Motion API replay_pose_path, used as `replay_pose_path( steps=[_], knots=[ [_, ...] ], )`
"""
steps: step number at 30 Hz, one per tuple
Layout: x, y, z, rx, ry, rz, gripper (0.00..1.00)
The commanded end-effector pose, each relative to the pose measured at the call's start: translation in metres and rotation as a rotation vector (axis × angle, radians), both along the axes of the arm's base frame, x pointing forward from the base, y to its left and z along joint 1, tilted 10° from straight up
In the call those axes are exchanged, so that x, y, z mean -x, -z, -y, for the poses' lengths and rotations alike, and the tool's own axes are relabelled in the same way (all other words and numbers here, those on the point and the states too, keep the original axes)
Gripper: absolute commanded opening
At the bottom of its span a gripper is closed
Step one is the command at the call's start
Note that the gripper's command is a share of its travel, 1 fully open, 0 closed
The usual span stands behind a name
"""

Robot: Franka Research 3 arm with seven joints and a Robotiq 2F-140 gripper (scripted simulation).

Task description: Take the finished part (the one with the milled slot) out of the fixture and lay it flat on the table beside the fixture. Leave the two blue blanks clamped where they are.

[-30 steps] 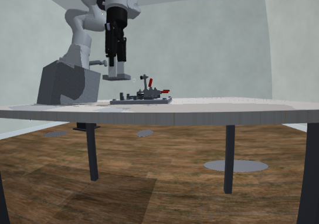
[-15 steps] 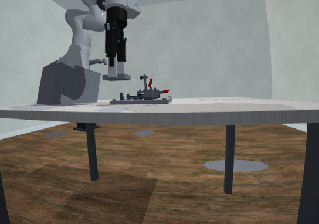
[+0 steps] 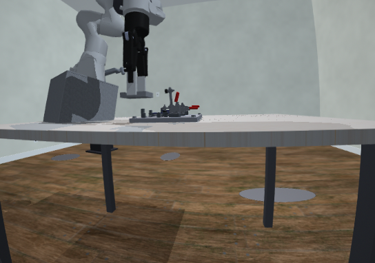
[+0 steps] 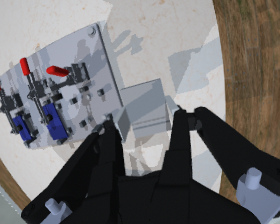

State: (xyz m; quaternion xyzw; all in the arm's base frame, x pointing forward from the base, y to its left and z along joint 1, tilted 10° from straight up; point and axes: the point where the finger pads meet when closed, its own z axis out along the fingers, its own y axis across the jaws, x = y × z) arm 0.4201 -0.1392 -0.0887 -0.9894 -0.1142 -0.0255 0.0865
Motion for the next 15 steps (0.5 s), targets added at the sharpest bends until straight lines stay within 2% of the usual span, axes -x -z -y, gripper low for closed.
replay_pose_path(
  steps=[1,15],
  knots=[
    [-0.003,0.005,0.002,0.006,0.002,0.008,0.0],
    [-0.004,0.035,-0.003,0.006,0.002,0.008,0.0]
  ],
)
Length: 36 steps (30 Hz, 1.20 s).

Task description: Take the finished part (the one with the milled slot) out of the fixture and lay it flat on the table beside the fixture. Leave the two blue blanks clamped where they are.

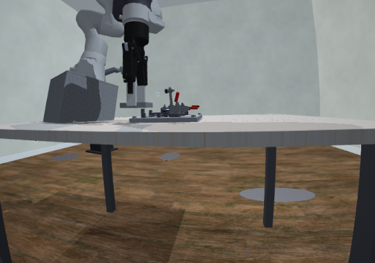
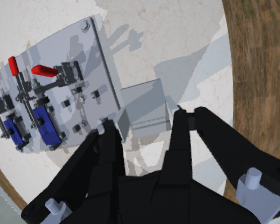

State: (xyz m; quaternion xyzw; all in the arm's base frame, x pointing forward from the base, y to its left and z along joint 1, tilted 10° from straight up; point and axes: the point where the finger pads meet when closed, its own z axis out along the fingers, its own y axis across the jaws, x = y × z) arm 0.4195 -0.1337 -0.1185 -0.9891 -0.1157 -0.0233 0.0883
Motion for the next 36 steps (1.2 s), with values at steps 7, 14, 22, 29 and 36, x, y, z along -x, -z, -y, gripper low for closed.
replay_pose_path(
  steps=[7,14,22,29,36],
  knots=[
    [-0.006,0.02,0.0,0.009,0.005,0.012,0.0],
    [-0.006,0.031,-0.001,0.009,0.005,0.012,0.0],
    [-0.006,0.039,-0.003,0.009,0.005,0.012,0.0],
    [-0.006,0.041,-0.003,0.009,0.005,0.012,0.0],
    [-0.006,0.041,-0.003,0.009,0.005,0.012,0.0]
  ],
)
